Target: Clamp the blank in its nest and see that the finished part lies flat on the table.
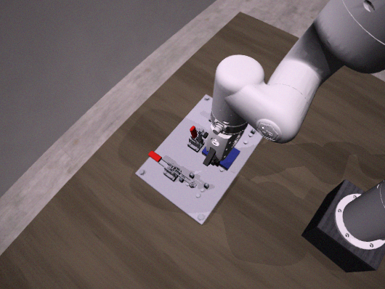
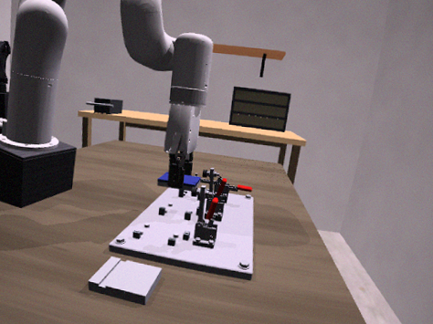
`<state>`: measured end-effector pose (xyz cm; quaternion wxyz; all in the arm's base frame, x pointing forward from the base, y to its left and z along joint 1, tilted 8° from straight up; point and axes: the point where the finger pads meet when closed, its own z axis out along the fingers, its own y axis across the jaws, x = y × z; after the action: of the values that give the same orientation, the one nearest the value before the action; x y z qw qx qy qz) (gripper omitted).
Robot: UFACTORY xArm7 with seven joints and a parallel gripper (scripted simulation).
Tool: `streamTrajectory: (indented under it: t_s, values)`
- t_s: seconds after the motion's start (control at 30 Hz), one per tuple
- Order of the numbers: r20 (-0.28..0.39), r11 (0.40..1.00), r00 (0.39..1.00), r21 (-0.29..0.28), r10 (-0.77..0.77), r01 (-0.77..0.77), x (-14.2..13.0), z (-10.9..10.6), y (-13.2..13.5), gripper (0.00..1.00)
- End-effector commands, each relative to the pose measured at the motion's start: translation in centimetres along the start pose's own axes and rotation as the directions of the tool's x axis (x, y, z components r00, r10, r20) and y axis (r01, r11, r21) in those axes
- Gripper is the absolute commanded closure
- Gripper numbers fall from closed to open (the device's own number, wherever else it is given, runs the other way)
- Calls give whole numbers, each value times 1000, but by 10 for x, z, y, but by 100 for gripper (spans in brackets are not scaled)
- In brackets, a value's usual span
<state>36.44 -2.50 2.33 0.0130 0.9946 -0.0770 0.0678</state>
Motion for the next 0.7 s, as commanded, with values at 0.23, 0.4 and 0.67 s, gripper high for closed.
streamTrajectory:
  t_s: [0.23,0.4,0.67]
  values:
    - [-4,1000,1000,1,0,0,3,17,1,100]
    - [-4,1000,1000,1,0,0,3,22,1,100]
    - [-4,1000,1000,1,0,0,3,23,1,100]
